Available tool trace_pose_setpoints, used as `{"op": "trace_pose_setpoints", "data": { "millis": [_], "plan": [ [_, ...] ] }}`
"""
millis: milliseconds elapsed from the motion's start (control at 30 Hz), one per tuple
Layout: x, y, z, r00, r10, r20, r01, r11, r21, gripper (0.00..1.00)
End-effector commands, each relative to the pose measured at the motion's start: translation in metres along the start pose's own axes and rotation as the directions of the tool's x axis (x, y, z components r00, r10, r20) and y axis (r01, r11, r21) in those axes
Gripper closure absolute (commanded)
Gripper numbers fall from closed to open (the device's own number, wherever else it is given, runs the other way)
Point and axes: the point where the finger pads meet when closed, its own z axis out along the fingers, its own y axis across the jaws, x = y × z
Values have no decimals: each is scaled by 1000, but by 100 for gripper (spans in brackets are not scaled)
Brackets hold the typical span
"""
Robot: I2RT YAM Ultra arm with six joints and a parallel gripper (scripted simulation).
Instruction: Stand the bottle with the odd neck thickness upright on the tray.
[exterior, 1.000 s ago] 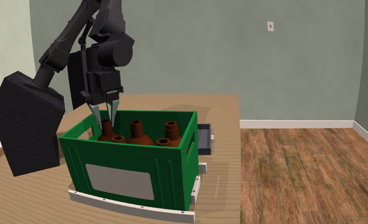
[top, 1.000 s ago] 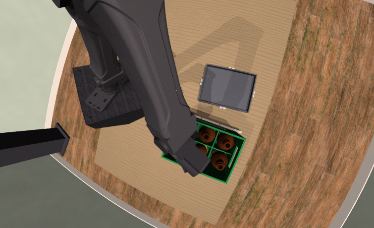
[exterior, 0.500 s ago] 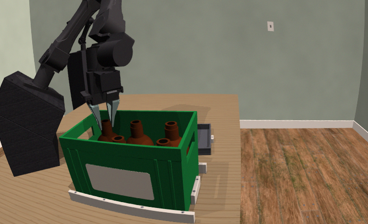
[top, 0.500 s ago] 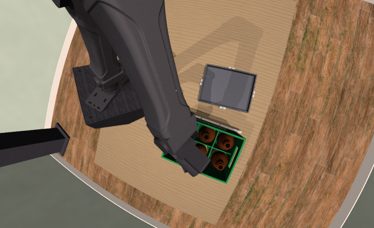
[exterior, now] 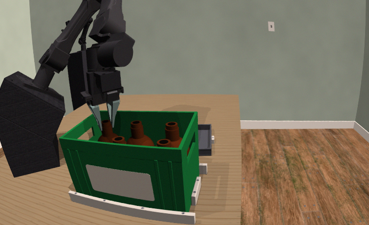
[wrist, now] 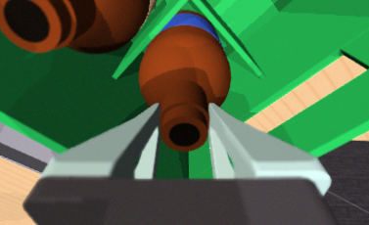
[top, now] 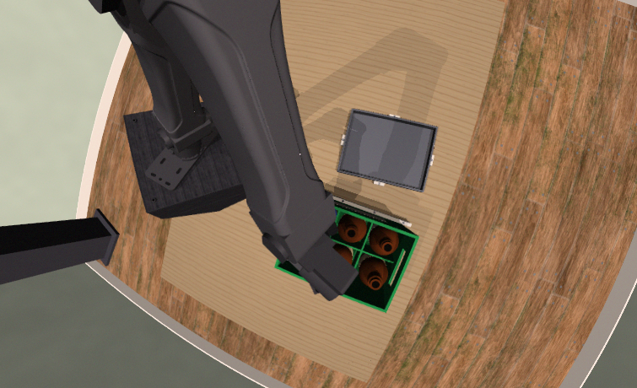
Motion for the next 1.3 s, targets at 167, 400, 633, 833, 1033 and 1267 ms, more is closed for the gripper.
{"op": "trace_pose_setpoints", "data": {
  "millis": [167,400,633,833,1033,1267],
  "plan": [
    [2,-7,3,1000,20,-7,-20,1000,9,100],
    [2,-7,3,1000,20,-7,-20,1000,9,100],
    [2,-7,3,1000,21,-7,-21,1000,9,39],
    [2,-7,3,1000,21,-7,-21,1000,9,39],
    [2,-7,3,1000,21,-7,-21,1000,9,39],
    [2,-7,3,1000,21,-7,-21,1000,9,39]
  ]
}}
